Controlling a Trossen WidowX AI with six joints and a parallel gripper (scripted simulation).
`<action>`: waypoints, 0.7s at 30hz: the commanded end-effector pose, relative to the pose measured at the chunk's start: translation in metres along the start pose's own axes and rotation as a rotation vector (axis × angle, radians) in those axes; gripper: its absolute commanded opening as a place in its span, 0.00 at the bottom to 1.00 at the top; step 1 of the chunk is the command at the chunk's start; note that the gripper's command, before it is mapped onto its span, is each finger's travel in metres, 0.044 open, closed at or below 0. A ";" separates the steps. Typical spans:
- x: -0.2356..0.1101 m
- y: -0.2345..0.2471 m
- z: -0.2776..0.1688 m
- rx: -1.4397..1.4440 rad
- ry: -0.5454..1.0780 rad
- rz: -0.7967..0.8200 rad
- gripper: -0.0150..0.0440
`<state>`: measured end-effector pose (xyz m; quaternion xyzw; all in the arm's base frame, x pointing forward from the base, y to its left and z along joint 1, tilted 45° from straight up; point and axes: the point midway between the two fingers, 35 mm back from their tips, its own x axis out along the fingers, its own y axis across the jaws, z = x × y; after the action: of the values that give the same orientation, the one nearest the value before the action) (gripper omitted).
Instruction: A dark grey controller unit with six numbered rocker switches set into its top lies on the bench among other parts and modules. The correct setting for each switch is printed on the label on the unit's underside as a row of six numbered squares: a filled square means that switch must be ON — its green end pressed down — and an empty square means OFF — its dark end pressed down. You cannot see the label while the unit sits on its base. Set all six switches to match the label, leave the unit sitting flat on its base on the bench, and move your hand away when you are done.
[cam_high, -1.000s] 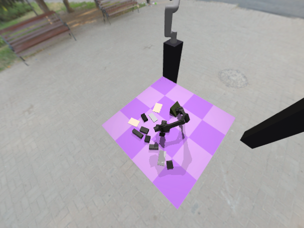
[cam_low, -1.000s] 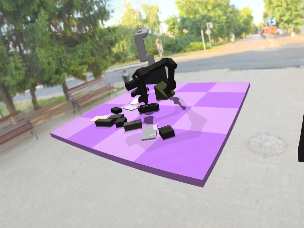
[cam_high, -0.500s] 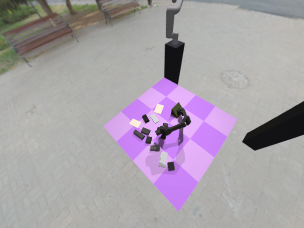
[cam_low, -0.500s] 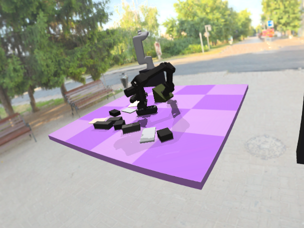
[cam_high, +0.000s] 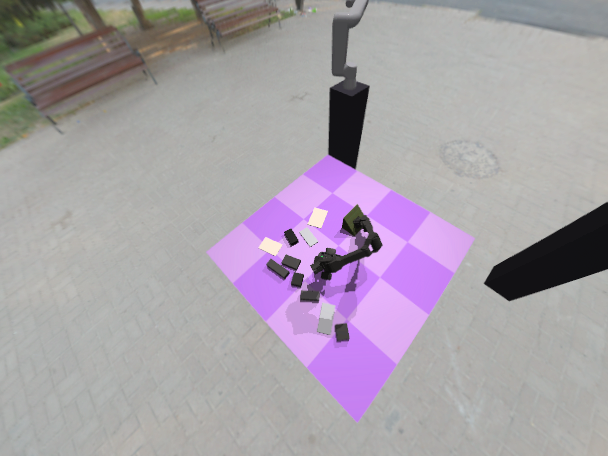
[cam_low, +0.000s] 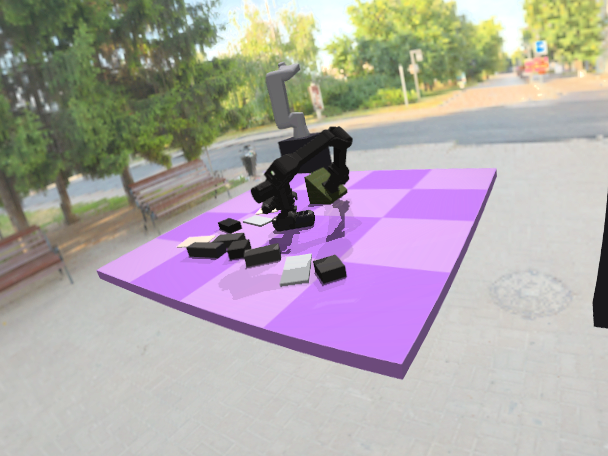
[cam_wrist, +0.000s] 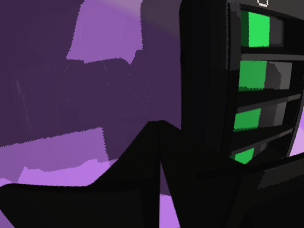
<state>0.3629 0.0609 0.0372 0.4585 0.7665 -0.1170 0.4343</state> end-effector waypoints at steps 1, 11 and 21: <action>0.004 0.000 0.000 0.006 0.004 0.002 0.25; 0.005 -0.003 0.000 0.006 0.004 0.002 0.25; 0.006 -0.008 0.000 0.006 0.004 0.002 0.25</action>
<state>0.3590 0.0619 0.0328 0.4615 0.7652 -0.1166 0.4333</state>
